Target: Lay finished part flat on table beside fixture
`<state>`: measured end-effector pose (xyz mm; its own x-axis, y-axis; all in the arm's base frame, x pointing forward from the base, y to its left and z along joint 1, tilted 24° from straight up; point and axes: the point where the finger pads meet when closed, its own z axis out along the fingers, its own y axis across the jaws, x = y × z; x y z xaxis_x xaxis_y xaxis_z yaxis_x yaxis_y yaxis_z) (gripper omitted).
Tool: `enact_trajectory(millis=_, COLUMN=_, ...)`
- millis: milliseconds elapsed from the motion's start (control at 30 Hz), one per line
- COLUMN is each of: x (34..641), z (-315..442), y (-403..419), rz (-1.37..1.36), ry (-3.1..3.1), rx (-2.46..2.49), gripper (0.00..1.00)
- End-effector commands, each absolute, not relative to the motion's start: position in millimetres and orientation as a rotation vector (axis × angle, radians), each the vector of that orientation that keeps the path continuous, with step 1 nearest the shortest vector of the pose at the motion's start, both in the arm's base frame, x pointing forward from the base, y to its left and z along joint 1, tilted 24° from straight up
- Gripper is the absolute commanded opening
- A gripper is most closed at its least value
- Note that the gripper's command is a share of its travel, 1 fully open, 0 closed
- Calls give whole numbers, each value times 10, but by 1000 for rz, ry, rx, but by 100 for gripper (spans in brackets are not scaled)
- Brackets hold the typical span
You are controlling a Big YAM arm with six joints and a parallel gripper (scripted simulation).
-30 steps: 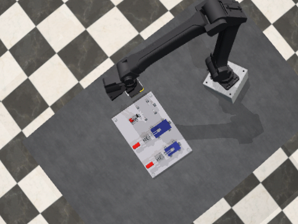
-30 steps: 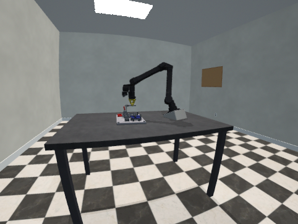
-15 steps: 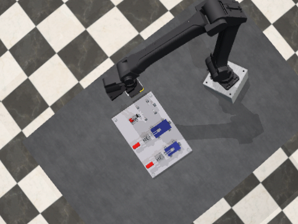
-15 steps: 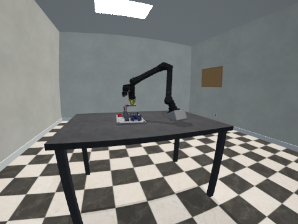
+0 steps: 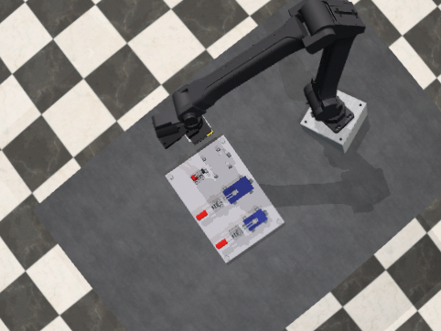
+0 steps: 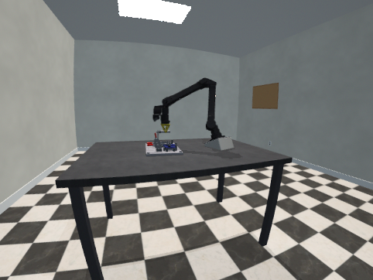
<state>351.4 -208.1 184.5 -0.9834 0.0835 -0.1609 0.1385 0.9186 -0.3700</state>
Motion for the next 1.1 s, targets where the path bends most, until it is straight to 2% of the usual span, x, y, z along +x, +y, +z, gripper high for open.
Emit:
enact_trajectory(millis=0, x=3513, z=1787, y=-2130, rz=-579, ry=2950, rx=169, gripper=0)
enact_trajectory(millis=1067, x=3509, z=1746, y=-2147, rz=-581, ry=2947, rx=170, gripper=0)
